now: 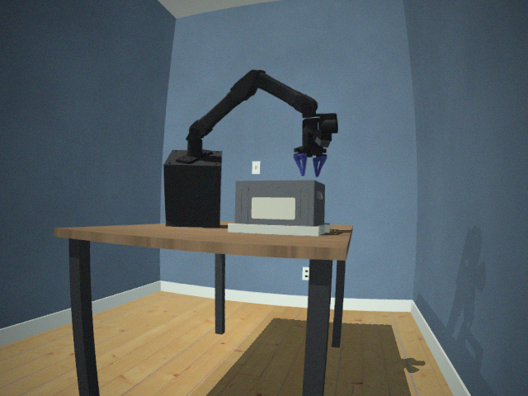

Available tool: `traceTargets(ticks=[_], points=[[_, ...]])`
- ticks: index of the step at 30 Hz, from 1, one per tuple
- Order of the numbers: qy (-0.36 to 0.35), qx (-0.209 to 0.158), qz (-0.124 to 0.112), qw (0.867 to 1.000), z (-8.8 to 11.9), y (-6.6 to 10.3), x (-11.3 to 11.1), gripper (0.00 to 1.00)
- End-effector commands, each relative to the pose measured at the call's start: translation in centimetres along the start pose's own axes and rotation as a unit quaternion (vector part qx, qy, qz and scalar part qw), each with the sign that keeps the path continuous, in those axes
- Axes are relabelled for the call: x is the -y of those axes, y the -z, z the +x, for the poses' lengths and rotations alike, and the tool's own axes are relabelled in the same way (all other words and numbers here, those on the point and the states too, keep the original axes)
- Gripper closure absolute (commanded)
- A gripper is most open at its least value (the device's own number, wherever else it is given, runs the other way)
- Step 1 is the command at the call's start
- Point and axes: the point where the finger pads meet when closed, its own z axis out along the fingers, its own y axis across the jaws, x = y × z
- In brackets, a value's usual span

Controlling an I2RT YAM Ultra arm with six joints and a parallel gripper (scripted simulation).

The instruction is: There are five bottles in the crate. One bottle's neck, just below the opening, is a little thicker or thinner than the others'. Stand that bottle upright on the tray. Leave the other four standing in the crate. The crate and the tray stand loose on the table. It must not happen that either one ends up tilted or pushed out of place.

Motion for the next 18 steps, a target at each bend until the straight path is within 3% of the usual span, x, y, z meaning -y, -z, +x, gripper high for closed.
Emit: traceTargets(ticks=[1, 18], points=[[-0.001, 0.017, -0.013, 1.000, -0.62, 3.50, -0.79, 0.39], [-0.001, 0.017, -0.013, 1.000, -0.59, 4.41, -0.76, 0.39]])
